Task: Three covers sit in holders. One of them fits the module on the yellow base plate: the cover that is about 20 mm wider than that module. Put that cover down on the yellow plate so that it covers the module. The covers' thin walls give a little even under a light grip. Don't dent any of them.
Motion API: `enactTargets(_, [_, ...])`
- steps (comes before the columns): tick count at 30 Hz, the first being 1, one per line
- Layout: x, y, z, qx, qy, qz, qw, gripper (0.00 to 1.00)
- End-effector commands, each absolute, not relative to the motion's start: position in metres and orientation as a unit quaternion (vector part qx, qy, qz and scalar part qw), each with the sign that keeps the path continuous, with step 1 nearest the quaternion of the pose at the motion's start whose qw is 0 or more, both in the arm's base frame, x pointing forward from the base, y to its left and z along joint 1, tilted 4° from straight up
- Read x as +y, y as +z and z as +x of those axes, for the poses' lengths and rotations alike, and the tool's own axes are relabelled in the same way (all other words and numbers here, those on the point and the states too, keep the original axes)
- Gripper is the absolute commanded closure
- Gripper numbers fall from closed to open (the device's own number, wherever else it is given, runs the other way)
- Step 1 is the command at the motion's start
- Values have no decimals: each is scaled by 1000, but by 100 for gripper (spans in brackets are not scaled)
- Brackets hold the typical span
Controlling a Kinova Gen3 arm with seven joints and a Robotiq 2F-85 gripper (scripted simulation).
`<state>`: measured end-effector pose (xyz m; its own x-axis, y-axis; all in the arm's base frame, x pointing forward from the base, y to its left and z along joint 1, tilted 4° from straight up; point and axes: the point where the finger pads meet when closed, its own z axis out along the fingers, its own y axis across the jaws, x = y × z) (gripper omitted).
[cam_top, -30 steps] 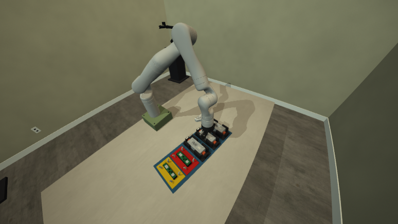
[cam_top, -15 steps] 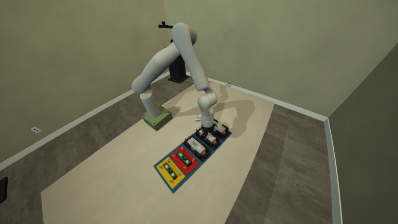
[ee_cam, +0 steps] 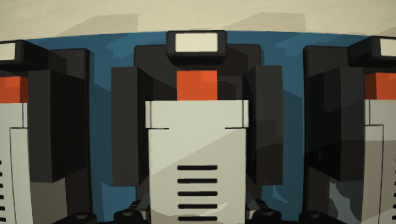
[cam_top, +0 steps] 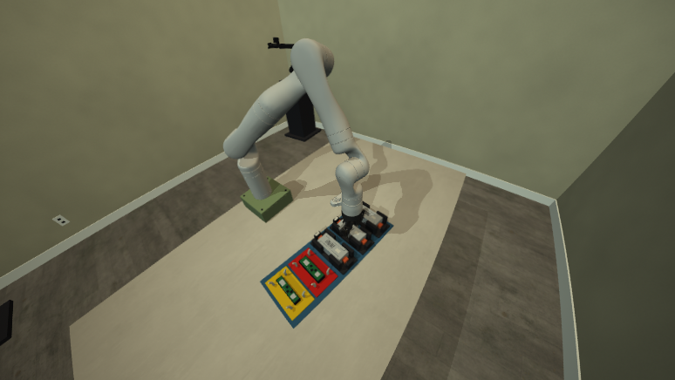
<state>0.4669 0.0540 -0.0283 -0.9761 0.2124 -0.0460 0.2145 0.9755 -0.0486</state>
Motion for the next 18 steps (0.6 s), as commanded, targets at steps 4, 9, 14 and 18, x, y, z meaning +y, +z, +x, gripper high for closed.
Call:
enactTargets(4, [54,-28,467,994,-26,107,21,100])
enactTargets(9, [54,-28,467,994,-26,107,21,100])
enactTargets(14, [54,-25,467,994,-26,107,21,100])
enactTargets(18, [55,-13,467,994,-26,107,21,100])
